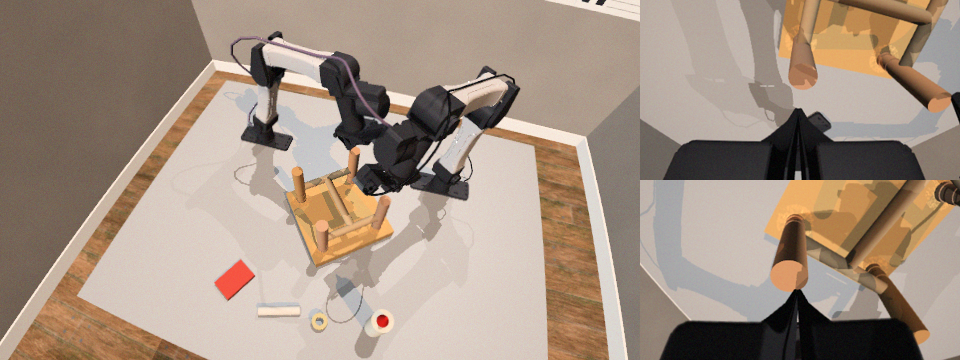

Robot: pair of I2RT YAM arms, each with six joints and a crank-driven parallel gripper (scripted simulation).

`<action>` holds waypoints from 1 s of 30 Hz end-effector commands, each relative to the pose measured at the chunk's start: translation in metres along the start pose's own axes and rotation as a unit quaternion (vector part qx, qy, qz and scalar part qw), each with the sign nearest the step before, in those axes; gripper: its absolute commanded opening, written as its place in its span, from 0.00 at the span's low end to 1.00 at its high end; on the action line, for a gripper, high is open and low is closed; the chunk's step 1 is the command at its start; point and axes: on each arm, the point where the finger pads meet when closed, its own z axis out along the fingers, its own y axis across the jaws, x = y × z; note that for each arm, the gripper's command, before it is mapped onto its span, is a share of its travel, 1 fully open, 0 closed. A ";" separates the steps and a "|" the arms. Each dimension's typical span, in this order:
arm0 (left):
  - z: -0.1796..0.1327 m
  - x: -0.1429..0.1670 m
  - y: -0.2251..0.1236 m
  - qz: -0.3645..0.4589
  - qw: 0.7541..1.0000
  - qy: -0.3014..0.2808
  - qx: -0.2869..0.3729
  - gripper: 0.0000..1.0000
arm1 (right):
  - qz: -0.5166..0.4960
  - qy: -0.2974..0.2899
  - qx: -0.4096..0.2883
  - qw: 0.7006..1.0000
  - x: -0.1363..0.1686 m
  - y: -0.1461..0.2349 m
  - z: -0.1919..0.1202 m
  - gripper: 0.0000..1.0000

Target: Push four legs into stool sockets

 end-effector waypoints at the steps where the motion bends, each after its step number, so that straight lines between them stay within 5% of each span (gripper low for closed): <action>1: -0.007 -0.006 0.001 -0.002 1.000 -0.003 0.004 0.00 | 0.006 -0.017 0.007 1.000 -0.005 -0.006 -0.006 0.00; 4: -0.019 0.004 0.002 -0.003 1.000 0.017 0.005 0.00 | 0.006 -0.017 0.007 1.000 -0.005 -0.006 -0.006 0.00; 8: -0.030 -0.003 0.000 0.001 1.000 -0.031 0.004 0.00 | 0.006 -0.017 0.007 1.000 -0.005 -0.006 -0.006 0.00; 26: -0.014 0.004 0.000 0.001 1.000 -0.006 0.004 0.00 | -0.002 -0.007 0.004 1.000 -0.007 -0.001 -0.007 0.00; 30: -0.014 0.004 0.000 0.001 1.000 -0.006 0.004 0.00 | -0.002 0.004 0.003 1.000 0.004 -0.004 -0.035 0.00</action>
